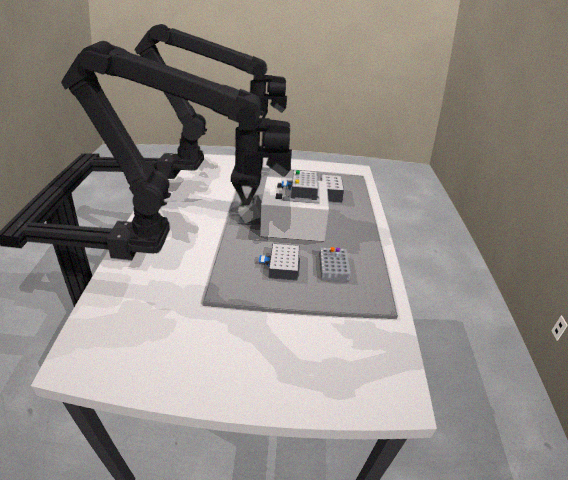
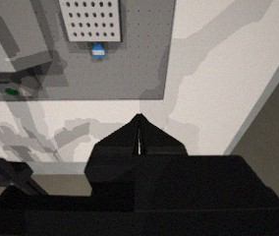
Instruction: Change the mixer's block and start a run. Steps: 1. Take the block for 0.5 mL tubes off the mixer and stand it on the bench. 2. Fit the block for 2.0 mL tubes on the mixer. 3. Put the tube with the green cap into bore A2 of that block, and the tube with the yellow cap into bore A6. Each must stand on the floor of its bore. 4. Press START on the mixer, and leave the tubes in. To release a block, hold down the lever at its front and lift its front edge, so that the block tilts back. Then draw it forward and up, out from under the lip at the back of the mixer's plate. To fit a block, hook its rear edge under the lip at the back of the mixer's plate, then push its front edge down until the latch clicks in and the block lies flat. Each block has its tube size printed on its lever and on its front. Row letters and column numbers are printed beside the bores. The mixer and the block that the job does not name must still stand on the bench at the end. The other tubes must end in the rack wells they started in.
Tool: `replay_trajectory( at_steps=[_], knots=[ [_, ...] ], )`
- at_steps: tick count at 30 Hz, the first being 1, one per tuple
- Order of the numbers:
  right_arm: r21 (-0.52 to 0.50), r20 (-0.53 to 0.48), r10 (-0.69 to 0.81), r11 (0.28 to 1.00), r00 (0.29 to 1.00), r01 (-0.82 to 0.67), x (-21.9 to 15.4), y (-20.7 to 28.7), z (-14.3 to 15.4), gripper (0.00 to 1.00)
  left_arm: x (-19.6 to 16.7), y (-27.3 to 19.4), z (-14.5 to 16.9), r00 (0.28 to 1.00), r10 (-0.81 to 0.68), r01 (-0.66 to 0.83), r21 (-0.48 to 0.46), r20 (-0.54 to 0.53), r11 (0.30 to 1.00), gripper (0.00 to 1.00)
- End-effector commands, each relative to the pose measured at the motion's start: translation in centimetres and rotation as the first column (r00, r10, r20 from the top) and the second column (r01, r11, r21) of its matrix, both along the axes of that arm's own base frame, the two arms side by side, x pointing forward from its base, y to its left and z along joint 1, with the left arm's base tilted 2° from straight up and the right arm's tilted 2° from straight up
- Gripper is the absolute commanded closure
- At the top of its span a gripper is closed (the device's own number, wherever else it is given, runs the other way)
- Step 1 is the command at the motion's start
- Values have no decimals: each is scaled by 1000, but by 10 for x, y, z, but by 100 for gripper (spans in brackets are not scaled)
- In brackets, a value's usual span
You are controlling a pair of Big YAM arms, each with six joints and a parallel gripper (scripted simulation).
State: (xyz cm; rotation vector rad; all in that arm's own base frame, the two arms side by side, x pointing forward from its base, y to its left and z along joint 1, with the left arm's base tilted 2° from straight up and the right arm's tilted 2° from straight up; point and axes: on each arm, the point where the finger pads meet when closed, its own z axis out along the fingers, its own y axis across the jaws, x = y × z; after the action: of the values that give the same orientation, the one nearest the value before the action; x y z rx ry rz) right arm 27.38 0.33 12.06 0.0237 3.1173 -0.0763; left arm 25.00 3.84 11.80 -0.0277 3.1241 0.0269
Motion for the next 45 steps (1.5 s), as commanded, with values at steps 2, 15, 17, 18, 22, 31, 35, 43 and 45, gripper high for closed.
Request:
replay_trajectory(
  at_steps=[2,15,17,18,22,31,35,43,45],
  knots=[
    [-1,-22,36,999,999,-36,-17,-25,0,100,2,1,2,1000,10,-11,2,8,1000,0],
    [-56,52,183,982,982,-180,-26,6,1,100,18,4,19,999,10,-11,8,53,1000,0],
    [-69,50,212,976,976,-208,-28,16,-1,100,21,4,22,998,10,-11,10,61,1000,0],
    [-76,54,227,972,972,-223,-27,21,-1,100,21,4,22,998,10,-11,10,62,1000,0],
    [-102,64,295,952,953,-288,-30,43,-2,100,22,5,24,998,10,-11,10,65,1000,0],
    [-149,95,419,903,903,-404,-34,84,2,100,25,5,26,997,10,-11,12,72,1000,0],
    [-176,105,487,867,867,-466,-34,110,3,100,26,5,28,997,10,-11,12,76,1000,0],
    [-219,122,591,800,797,-559,-38,152,6,100,27,5,29,997,10,-11,13,79,1000,0],
    [-220,124,593,798,796,-561,-38,152,7,100,25,5,27,997,10,-11,12,74,1000,0]
  ],
)
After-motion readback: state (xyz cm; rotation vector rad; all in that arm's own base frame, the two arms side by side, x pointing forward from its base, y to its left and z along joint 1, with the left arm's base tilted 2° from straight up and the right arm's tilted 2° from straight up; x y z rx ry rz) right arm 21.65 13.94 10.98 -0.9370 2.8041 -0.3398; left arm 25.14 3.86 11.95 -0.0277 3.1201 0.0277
